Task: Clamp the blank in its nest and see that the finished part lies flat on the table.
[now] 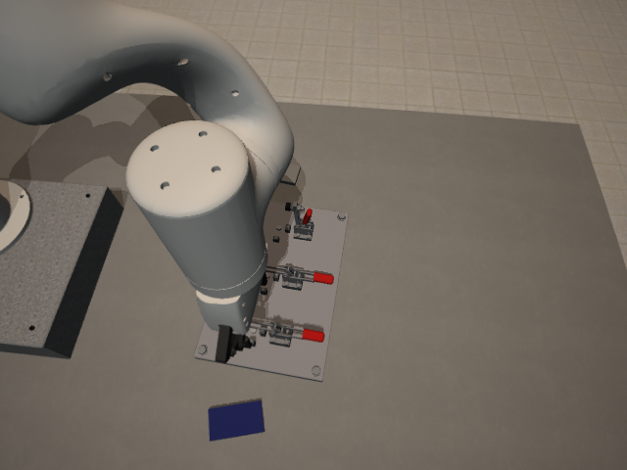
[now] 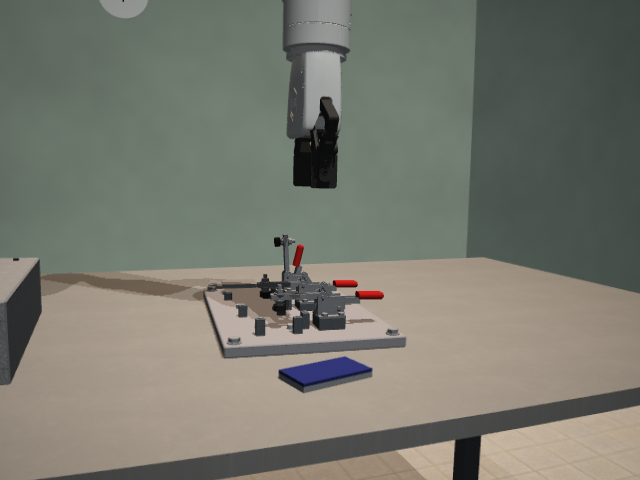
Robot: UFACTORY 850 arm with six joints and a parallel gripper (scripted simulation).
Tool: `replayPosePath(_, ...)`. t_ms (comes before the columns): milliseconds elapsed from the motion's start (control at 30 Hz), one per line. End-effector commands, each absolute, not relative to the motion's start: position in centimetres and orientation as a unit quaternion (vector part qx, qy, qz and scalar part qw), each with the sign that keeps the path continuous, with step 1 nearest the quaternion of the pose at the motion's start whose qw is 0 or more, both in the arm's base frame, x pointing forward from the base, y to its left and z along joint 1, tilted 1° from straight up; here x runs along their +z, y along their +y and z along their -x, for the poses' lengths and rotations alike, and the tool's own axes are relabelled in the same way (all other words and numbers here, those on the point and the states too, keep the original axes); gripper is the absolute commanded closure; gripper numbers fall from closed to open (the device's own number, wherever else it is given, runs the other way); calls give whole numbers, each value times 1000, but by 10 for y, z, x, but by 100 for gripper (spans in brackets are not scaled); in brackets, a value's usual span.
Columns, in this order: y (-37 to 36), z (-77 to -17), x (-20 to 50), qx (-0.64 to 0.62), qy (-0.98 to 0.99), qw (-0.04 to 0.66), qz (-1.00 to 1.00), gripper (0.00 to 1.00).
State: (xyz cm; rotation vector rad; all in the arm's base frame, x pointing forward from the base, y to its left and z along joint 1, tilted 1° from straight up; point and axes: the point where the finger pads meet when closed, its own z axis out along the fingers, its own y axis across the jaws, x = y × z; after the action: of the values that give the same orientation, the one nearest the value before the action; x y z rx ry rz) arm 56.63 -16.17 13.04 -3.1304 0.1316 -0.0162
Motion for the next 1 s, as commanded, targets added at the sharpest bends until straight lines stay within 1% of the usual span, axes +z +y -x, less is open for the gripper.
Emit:
replayPosePath(0,-190,-561,131,-6,41,4,999,1)
replayPosePath(200,-246,-548,130,-6,41,4,999,1)
replayPosePath(400,-280,-541,130,-6,41,4,999,1)
replayPosePath(967,-290,-539,130,-6,41,4,999,1)
